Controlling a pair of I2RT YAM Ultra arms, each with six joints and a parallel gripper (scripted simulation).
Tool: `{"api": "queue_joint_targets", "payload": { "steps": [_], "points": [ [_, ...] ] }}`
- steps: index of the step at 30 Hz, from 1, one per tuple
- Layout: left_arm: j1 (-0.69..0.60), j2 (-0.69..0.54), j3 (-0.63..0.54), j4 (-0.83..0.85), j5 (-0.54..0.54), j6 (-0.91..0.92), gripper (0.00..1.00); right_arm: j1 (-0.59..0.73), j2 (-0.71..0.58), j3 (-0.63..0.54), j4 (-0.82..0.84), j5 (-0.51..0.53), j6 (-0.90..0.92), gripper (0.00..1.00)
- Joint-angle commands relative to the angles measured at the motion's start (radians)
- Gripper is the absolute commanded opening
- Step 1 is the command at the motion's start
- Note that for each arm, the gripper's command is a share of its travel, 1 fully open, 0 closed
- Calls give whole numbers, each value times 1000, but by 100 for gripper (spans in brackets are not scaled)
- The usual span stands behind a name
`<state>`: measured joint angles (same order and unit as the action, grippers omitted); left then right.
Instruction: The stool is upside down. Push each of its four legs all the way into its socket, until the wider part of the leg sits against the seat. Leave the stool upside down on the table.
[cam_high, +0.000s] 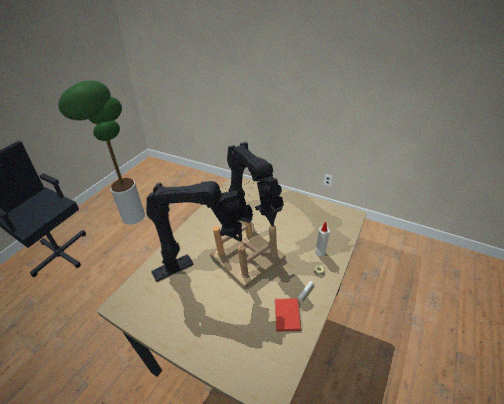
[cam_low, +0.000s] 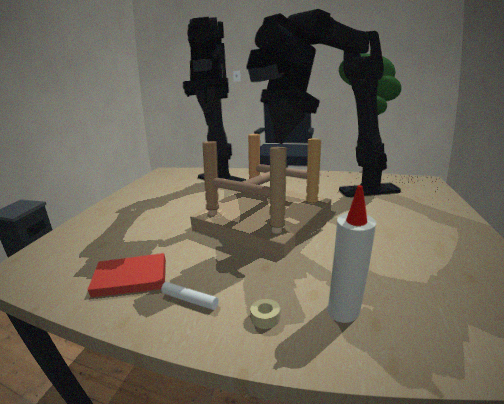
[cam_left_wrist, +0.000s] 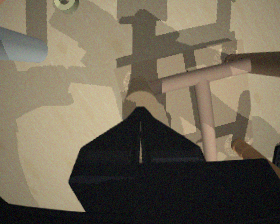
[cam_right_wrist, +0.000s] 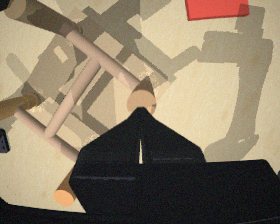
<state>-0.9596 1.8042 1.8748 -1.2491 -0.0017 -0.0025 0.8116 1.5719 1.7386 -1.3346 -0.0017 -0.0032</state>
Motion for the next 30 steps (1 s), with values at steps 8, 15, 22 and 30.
{"api": "queue_joint_targets", "payload": {
  "steps": [8, 15, 22, 30],
  "points": [
    [3, -45, -7, 30, 2, -4, 0, -7, -42, -60, 61, 4, -3, 0],
    [3, -45, -7, 30, 2, -4, 0, -4, -53, -113, 104, 5, -4, 0],
    [3, -45, -7, 30, 2, -4, 0, -11, -63, -160, 137, 6, -4, 0],
    [3, -45, -7, 30, 2, -4, 0, -16, -70, -156, 149, 8, -4, 0]
  ]
}}
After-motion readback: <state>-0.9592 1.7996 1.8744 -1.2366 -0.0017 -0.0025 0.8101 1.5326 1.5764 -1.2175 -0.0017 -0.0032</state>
